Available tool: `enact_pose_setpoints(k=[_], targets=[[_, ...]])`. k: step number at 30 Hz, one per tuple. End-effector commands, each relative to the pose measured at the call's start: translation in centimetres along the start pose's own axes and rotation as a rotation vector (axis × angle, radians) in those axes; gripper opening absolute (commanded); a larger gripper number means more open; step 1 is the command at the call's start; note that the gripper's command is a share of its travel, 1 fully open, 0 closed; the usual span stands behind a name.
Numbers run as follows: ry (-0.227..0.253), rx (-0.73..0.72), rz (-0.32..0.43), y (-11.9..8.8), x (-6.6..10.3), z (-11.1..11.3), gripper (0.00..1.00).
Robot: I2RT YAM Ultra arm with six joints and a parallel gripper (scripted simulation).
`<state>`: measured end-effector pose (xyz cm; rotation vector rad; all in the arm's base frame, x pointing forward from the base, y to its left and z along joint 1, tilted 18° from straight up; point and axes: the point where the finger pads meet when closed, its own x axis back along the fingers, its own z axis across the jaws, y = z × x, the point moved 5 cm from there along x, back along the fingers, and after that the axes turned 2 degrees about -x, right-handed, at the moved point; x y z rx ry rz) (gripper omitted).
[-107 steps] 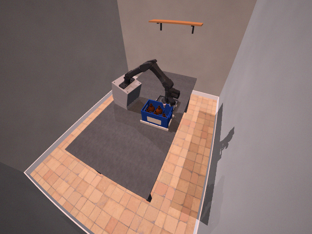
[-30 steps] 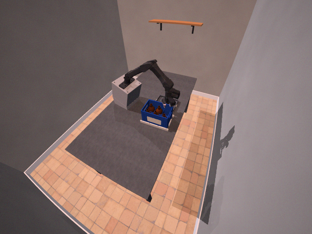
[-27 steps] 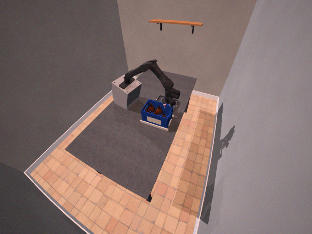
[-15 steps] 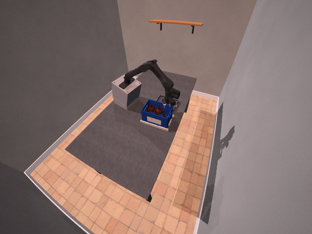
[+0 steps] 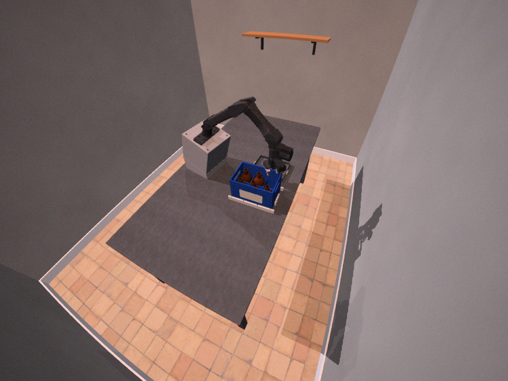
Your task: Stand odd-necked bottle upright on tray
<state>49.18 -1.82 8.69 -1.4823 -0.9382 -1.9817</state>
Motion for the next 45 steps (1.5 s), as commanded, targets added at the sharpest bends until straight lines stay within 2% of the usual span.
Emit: enact_pose_setpoints(k=[1,26,34,37,45], targets=[[0.022,-0.004,-0.049,1.4,1.8,0.4,0.61],[0.022,-0.004,-0.048,1.4,1.8,0.4,0.61],[0.001,-0.007,-0.023,1.2,0.7,0.0,0.61],[0.015,-0.007,-0.041,1.5,1.7,0.2,0.61],[0.014,-0.007,-0.039,1.5,1.6,0.2,0.61]])
